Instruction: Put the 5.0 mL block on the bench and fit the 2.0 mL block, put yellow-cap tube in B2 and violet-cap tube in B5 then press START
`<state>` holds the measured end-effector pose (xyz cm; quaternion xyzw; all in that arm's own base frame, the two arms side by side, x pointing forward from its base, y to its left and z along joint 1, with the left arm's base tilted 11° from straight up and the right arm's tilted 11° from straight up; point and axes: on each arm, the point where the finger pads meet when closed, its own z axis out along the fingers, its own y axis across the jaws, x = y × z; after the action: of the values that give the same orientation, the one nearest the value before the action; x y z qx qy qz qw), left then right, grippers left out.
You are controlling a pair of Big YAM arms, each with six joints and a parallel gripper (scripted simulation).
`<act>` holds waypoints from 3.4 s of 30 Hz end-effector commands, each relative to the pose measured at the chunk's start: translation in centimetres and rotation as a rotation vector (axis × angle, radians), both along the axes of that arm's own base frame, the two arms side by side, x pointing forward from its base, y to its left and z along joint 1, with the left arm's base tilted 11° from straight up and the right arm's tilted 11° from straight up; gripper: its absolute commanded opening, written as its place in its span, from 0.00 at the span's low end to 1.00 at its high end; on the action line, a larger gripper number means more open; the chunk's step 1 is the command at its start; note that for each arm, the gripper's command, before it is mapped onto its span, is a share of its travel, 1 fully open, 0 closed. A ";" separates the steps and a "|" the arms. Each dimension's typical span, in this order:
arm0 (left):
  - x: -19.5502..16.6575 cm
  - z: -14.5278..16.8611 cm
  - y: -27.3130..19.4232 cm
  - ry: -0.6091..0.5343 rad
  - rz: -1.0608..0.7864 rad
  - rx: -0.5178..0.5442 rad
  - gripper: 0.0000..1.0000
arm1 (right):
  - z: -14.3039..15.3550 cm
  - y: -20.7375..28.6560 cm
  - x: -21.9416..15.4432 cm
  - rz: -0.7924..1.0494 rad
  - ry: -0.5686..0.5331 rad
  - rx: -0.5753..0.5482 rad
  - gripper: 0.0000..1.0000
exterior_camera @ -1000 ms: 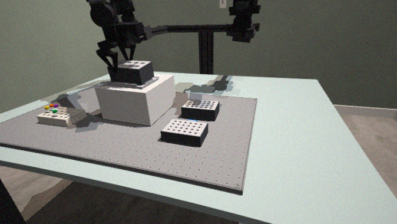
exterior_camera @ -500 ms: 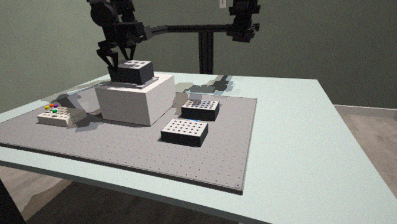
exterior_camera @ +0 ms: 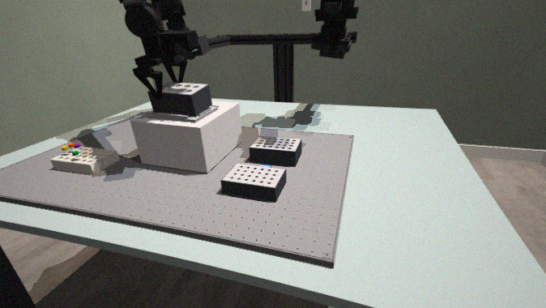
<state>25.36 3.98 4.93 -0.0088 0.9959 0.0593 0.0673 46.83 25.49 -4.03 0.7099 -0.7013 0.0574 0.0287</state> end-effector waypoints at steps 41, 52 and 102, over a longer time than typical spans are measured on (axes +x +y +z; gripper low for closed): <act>1.9 1.4 0.2 -0.038 -0.017 0.008 0.00 | 3.5 2.5 2.0 0.032 -0.067 0.053 0.00; 1.8 1.3 0.2 -0.035 -0.018 0.008 0.00 | 5.3 2.5 2.0 0.030 -0.083 0.064 0.00; 1.6 1.2 0.1 -0.026 -0.020 0.008 0.00 | 4.1 1.4 2.3 0.009 -0.065 0.054 0.00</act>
<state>25.35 3.98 4.91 -0.0088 0.9960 0.0593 0.0670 47.02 25.78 -2.45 0.7097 -0.7017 0.0594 0.0205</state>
